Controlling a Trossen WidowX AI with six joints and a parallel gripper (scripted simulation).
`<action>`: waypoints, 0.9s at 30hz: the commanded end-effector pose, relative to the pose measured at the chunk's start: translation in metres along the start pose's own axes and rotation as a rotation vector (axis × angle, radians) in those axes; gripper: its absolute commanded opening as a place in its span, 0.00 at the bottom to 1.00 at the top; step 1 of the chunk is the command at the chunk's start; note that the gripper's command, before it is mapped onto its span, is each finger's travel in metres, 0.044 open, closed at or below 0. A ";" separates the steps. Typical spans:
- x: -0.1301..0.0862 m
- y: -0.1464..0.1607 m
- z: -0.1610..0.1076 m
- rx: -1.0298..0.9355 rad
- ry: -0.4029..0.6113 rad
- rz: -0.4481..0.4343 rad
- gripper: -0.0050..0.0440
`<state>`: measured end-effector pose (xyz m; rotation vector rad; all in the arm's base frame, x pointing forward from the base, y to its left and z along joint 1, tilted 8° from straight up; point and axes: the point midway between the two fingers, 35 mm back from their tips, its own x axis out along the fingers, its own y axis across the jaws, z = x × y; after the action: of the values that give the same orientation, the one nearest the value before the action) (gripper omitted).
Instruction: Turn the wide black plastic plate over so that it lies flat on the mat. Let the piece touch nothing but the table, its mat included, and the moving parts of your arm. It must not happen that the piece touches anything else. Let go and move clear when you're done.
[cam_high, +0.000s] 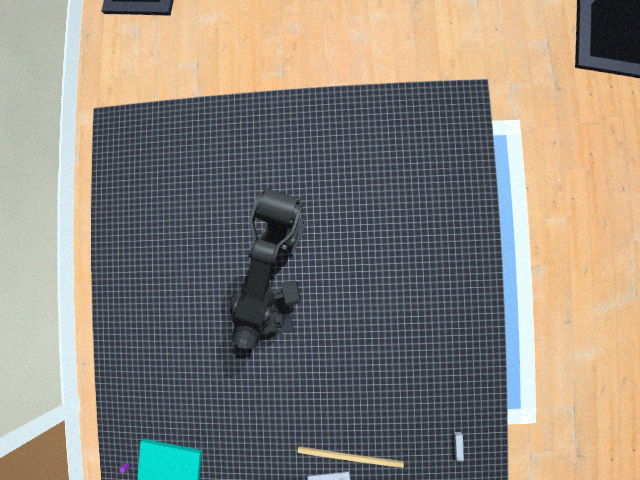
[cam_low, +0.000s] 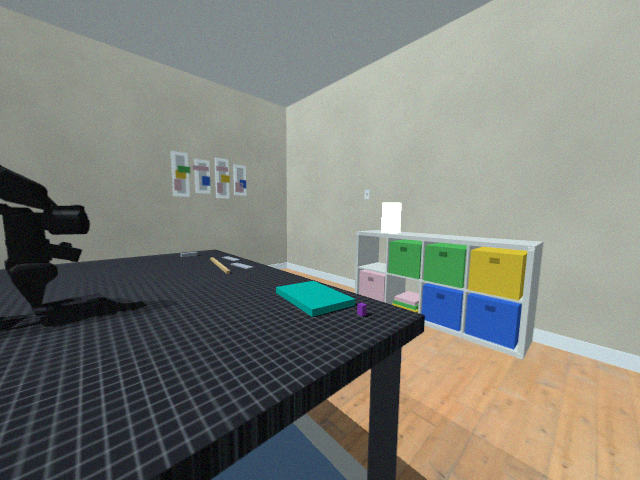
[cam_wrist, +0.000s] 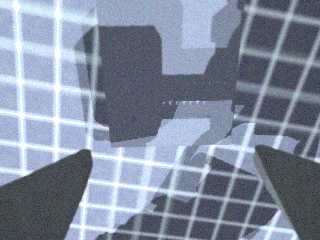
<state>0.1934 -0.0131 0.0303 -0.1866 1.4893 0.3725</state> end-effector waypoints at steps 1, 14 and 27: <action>-0.012 -0.003 0.005 -0.004 -0.026 -0.017 1.00; -0.032 -0.003 0.005 -0.005 -0.026 -0.017 1.00; -0.041 -0.002 0.005 -0.004 -0.026 -0.017 1.00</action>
<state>0.1922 -0.0171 0.0625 -0.1867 1.4889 0.3717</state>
